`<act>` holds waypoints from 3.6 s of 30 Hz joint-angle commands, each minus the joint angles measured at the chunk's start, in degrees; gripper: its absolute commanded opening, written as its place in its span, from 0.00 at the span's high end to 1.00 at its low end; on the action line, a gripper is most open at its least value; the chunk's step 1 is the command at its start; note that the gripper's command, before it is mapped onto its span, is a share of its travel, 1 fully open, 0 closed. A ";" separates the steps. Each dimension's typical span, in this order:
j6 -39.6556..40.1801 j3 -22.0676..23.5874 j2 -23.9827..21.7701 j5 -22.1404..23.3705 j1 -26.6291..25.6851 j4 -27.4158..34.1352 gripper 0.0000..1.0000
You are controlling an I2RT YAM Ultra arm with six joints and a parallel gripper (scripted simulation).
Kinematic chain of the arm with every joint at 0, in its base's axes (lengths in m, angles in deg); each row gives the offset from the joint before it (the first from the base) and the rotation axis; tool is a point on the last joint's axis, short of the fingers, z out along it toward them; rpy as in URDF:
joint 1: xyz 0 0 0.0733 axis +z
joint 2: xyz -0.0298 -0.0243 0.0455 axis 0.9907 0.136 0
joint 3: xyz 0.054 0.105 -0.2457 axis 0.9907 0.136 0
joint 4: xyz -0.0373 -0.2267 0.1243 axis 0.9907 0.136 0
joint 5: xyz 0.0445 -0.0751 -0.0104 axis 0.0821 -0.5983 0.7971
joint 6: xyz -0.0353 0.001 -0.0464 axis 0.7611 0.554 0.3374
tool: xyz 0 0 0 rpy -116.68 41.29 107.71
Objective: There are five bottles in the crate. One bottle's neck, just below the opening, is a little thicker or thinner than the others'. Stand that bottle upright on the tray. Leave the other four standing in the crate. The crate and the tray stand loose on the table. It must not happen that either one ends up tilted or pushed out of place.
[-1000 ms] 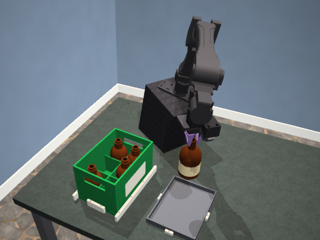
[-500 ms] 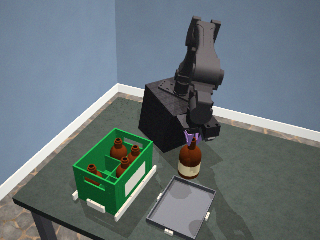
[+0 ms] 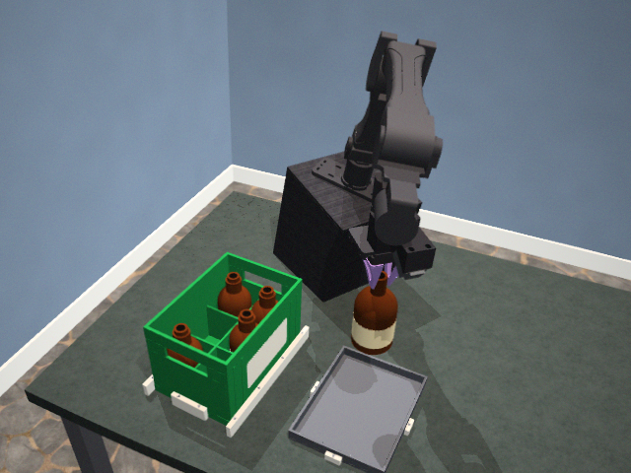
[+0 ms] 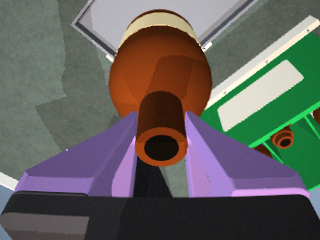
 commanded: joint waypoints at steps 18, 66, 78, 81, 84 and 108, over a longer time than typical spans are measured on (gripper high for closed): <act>-0.67 3.01 -0.71 -0.10 0.44 -4.83 1.00; -2.71 17.81 6.95 -0.44 2.38 -27.53 1.00; -3.00 18.34 9.60 -0.48 2.56 -30.50 1.00; -3.03 18.96 8.49 -0.49 2.47 -30.91 1.00; -3.03 17.63 9.28 -0.45 2.59 -31.26 1.00; -3.02 18.13 8.76 -0.46 2.68 -31.51 1.00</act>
